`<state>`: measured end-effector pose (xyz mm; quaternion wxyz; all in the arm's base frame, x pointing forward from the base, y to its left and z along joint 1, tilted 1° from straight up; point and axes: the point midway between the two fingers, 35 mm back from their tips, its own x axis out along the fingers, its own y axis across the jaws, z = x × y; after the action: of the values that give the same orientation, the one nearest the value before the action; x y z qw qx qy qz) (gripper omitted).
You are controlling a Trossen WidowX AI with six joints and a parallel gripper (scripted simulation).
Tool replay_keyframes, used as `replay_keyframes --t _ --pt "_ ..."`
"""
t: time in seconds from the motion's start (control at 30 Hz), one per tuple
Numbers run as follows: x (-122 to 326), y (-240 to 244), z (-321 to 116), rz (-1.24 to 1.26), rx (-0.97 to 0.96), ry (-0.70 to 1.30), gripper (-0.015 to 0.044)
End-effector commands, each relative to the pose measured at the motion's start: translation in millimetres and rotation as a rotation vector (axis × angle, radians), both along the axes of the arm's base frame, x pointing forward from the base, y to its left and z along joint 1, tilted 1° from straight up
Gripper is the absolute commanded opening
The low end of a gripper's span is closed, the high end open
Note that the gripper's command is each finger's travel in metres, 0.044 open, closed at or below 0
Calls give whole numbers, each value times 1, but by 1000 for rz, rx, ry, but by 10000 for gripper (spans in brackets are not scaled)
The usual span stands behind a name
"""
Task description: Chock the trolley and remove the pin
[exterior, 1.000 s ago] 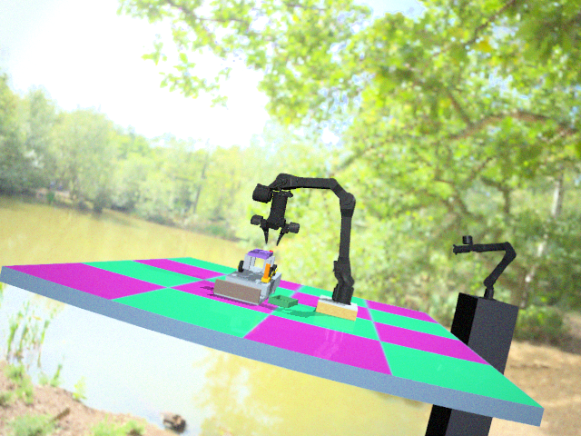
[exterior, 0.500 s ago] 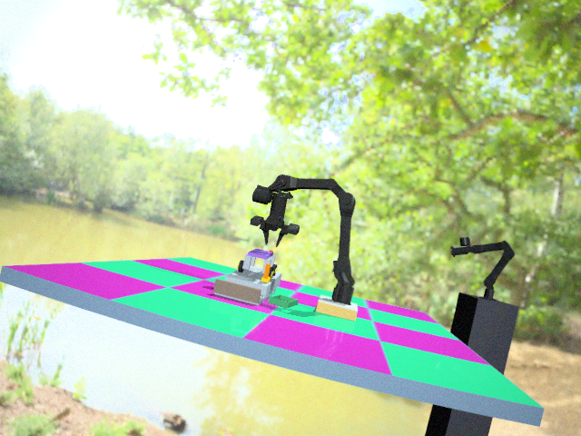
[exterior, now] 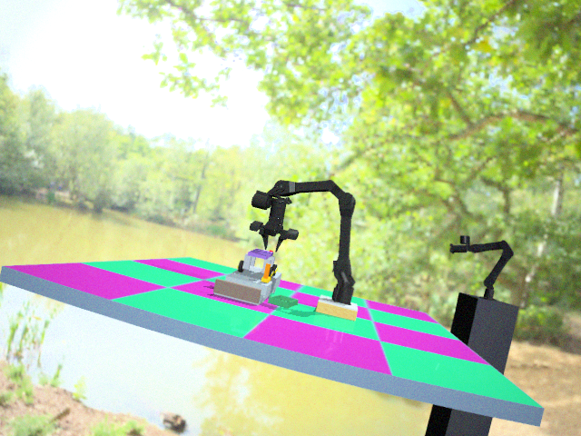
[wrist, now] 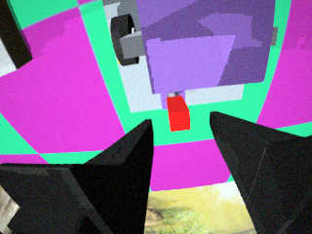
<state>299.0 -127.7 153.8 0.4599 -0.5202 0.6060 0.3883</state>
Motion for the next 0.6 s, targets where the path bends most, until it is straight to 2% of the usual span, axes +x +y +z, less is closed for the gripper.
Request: replay_keyframes --t 0.0,0.57 --pt "-1 -1 -2 5 -5 3 190" --pt "0 -8 -25 5 -6 3 190"
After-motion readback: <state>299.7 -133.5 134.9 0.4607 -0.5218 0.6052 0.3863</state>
